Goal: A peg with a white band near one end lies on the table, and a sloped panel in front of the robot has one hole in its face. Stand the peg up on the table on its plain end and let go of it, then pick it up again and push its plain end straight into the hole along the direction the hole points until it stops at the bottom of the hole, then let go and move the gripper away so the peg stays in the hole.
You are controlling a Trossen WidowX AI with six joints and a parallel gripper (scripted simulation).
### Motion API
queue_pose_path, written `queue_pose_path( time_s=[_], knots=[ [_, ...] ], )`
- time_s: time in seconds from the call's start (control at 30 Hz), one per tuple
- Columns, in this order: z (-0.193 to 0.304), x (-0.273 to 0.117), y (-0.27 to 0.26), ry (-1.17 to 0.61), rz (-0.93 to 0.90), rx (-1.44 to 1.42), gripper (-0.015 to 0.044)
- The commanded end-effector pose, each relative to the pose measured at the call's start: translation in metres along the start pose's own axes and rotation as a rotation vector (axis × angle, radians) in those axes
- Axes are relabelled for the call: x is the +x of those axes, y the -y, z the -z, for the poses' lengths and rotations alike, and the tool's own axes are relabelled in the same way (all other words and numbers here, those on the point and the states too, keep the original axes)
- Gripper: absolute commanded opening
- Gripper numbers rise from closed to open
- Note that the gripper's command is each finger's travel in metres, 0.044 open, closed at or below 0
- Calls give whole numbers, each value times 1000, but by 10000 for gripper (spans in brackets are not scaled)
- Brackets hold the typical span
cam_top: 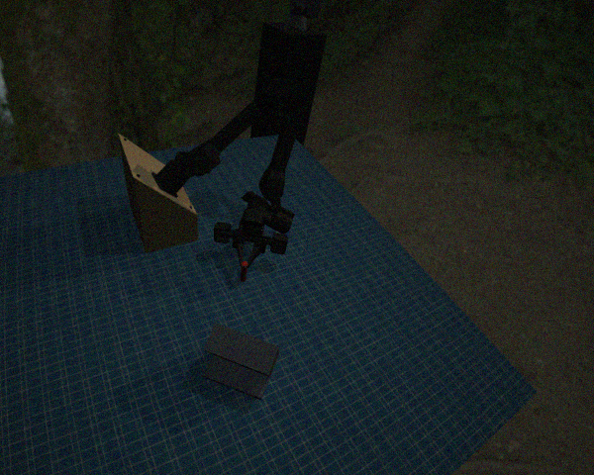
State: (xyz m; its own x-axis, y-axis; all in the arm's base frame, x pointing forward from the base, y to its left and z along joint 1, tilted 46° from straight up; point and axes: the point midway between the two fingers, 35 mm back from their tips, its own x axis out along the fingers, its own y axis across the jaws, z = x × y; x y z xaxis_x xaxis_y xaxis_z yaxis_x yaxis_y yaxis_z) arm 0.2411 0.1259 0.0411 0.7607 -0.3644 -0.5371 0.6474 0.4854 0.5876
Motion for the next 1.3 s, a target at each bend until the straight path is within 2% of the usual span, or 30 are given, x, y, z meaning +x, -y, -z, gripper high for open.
queue_pose_path(
  time_s=[0.0,1.27],
  knots=[
    [2,-1,0,0,0,0,49],
    [4,-5,3,43,2,1,49]
  ],
)
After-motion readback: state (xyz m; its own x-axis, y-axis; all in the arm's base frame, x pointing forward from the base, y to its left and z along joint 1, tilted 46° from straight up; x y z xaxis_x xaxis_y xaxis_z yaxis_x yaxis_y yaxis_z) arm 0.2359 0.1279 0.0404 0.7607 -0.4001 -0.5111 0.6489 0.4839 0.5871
